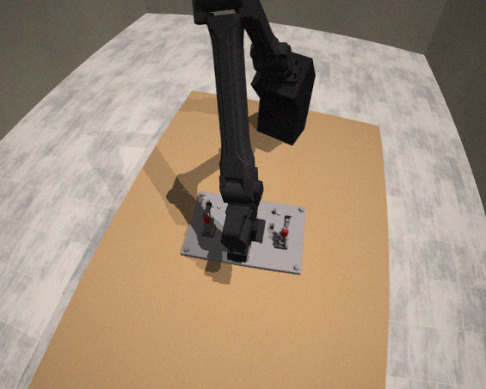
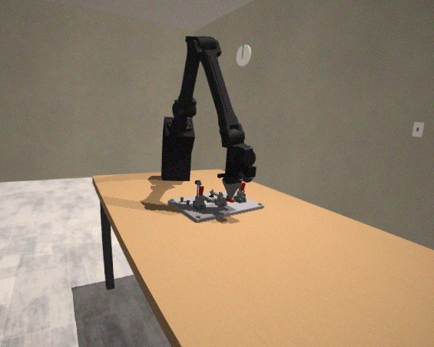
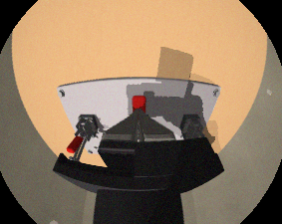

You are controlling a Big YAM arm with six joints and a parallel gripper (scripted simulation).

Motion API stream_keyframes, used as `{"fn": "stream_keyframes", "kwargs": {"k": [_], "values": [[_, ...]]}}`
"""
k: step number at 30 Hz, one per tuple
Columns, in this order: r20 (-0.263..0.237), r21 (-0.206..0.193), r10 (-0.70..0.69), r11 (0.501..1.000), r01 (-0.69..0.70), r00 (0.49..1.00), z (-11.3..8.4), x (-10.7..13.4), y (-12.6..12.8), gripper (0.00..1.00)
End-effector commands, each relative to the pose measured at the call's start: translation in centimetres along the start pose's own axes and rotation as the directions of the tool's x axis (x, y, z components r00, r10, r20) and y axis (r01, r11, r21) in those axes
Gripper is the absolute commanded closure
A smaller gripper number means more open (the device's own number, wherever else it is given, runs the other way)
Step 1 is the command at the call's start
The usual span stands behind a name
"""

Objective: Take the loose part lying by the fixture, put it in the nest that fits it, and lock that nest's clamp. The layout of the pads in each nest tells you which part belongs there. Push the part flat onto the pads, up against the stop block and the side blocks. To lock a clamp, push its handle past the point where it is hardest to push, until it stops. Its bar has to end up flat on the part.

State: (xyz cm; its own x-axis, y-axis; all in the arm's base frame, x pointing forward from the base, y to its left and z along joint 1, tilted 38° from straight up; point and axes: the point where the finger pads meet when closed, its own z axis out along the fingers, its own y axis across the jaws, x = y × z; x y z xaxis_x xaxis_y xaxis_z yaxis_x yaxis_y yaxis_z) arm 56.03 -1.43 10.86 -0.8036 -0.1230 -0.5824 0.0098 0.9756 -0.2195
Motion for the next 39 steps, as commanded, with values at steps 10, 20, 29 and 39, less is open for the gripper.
{"fn": "stream_keyframes", "kwargs": {"k": [10,20,29,39], "values": [[-0.005,0.003,-0.002,1.0,0.002,1.0,1.2,0.31,-0.33,1.0],[-0.005,0.003,-0.002,1.0,0.002,1.0,1.2,0.31,-0.33,1.0],[-0.005,0.003,-0.002,1.0,0.002,1.0,1.2,0.31,-0.33,1.0],[0.002,0.006,0.001,1.0,-0.001,1.0,1.33,-0.08,-0.5,1.0]]}}
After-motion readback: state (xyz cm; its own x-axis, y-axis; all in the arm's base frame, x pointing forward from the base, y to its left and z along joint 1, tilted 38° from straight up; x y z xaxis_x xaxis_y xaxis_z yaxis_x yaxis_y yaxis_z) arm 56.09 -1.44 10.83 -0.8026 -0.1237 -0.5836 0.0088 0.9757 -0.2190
